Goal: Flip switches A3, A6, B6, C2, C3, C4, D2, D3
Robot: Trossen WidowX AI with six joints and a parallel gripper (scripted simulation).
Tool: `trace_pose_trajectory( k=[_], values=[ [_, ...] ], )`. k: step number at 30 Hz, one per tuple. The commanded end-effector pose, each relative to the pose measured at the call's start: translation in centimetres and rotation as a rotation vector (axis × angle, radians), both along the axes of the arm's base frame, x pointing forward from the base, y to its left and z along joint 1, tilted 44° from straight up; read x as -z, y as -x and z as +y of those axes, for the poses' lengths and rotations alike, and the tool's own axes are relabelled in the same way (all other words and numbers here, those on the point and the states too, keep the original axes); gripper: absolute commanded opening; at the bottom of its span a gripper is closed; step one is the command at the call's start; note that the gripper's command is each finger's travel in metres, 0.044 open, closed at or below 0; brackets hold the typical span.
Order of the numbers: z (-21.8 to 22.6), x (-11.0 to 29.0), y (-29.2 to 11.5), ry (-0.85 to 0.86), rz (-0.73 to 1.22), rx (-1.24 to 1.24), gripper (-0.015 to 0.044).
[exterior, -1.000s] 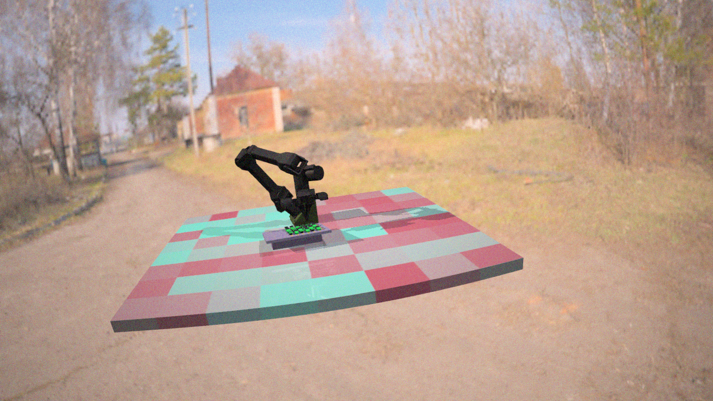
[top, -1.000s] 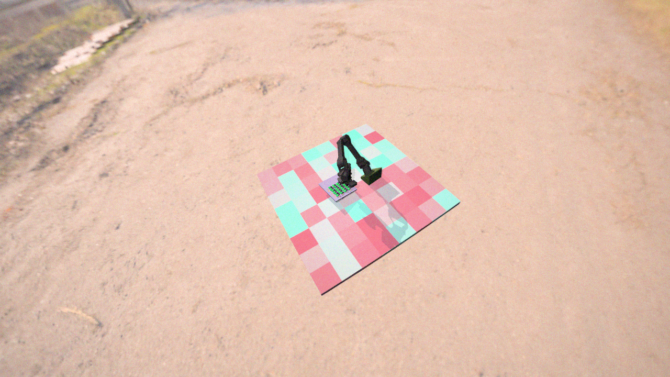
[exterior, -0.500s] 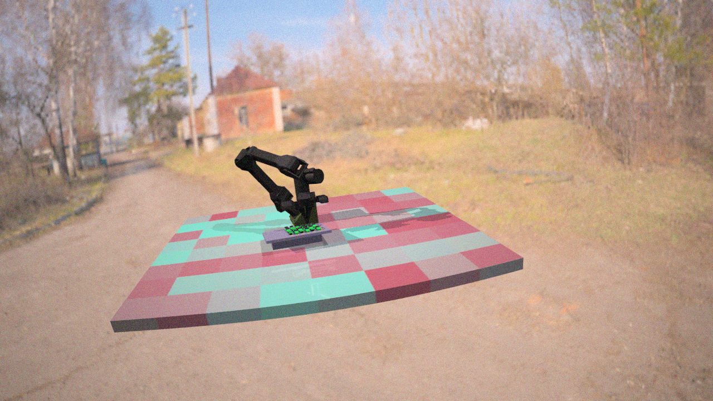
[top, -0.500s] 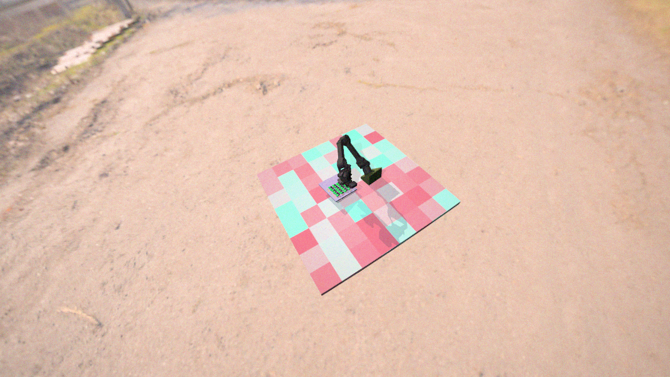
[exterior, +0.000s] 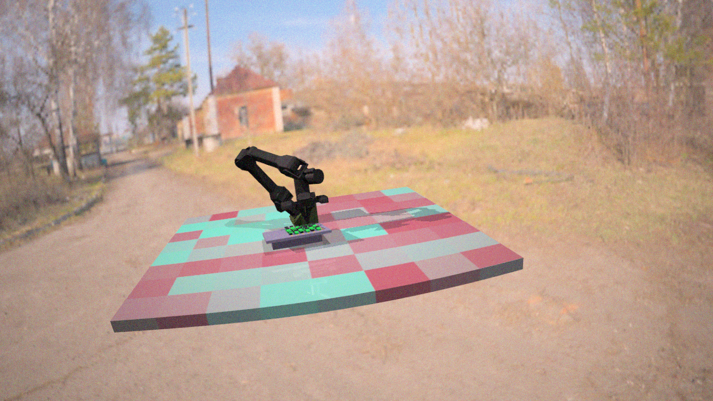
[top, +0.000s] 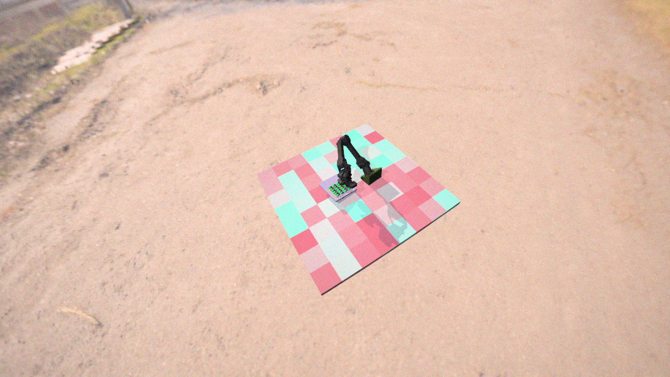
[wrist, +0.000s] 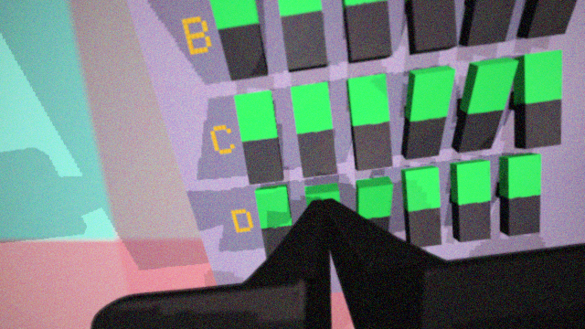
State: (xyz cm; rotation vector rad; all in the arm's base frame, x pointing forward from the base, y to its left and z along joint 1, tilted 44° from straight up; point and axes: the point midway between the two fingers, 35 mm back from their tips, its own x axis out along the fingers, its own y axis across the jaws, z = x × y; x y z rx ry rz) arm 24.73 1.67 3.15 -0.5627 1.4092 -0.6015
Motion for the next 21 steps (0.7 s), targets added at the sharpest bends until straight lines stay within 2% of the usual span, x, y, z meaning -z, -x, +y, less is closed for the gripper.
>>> trace_pose_trajectory(
  k=[1, 21],
  values=[
    [-0.07, 0.03, -0.03, 0.003, 0.001, -0.004, 0.0000],
    [-0.26, 0.23, -0.05, 0.003, 0.001, -0.004, 0.0000]
  ],
)
